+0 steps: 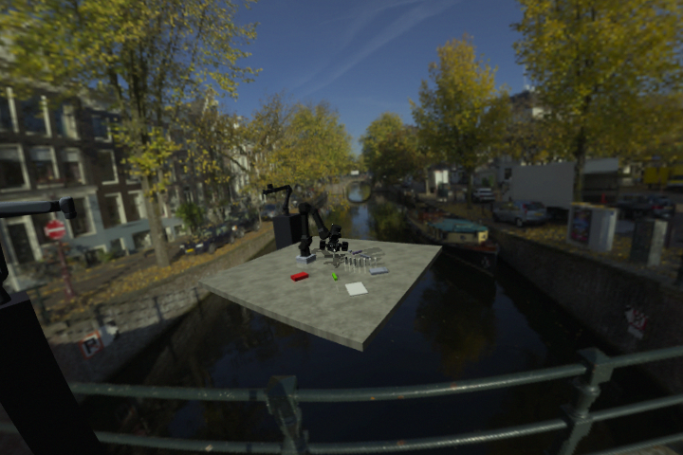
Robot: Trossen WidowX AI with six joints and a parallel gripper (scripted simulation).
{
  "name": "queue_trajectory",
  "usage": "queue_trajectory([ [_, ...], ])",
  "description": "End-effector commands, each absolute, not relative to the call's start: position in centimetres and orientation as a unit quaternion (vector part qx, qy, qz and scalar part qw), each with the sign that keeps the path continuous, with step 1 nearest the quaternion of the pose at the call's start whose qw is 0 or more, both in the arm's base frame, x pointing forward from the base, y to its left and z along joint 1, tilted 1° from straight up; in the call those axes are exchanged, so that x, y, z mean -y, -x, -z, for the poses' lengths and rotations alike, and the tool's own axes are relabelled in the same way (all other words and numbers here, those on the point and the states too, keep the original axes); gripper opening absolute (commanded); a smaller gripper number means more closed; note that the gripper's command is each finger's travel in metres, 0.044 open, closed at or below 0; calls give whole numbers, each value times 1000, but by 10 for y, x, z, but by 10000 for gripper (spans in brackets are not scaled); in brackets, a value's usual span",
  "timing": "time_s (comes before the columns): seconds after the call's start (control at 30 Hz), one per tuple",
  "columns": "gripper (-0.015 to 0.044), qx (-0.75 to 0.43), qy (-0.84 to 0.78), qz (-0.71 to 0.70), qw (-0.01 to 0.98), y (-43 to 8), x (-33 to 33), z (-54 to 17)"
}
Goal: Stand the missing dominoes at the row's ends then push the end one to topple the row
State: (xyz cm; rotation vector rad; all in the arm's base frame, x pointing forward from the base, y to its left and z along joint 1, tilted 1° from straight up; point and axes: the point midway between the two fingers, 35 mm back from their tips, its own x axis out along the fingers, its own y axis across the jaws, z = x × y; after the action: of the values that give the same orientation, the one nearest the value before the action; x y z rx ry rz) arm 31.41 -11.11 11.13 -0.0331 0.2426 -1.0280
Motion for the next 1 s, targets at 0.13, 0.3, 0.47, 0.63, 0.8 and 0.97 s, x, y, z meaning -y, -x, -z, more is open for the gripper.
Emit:
queue_trajectory([
  [0.13, 28, -76, 24, 513, 855, -292, 103, -113],
  [0.3, 28, -49, 21, 529, 847, -275, 98, -116],
  [0.47, 28, -26, 14, 545, 838, -256, 95, -119],
  [0.63, 28, -7, 3, 561, 828, -235, 93, -121],
  [0.8, 28, 7, -9, 575, 818, -217, 92, -123],
  [0.97, 28, 7, -10, 576, 818, -216, 92, -123],
])
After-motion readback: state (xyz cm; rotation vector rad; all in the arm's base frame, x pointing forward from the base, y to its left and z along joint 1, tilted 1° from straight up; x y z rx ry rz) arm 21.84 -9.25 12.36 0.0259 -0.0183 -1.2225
